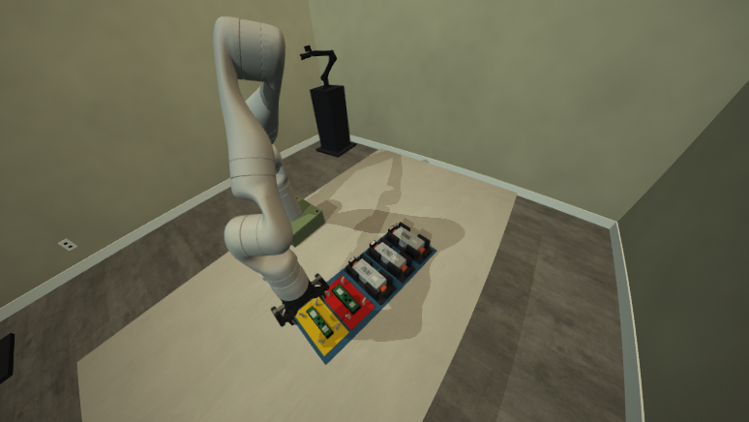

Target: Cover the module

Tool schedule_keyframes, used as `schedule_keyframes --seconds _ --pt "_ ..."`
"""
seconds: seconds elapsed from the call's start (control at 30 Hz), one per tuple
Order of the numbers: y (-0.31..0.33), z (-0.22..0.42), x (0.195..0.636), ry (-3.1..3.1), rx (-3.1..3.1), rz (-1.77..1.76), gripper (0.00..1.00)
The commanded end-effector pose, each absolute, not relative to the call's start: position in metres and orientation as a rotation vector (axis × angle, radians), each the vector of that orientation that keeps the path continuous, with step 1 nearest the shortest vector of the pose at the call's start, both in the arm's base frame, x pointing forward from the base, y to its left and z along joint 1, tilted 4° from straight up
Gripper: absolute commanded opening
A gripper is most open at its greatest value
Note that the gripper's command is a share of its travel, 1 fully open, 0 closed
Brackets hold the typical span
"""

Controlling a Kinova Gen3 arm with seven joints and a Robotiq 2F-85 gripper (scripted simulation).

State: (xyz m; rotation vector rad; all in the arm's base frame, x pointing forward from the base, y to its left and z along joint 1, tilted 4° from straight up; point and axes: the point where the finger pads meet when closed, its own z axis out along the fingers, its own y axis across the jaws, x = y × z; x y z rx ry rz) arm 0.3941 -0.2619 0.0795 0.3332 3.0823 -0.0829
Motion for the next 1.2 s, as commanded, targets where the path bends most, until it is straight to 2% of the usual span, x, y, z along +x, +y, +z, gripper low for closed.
schedule_keyframes --seconds 0.0,1.17 --pt "-0.261 0.081 0.395 3.081 0.333 -0.084 1.0" --pt "-0.258 0.061 0.395 3.081 0.333 -0.084 1.0"
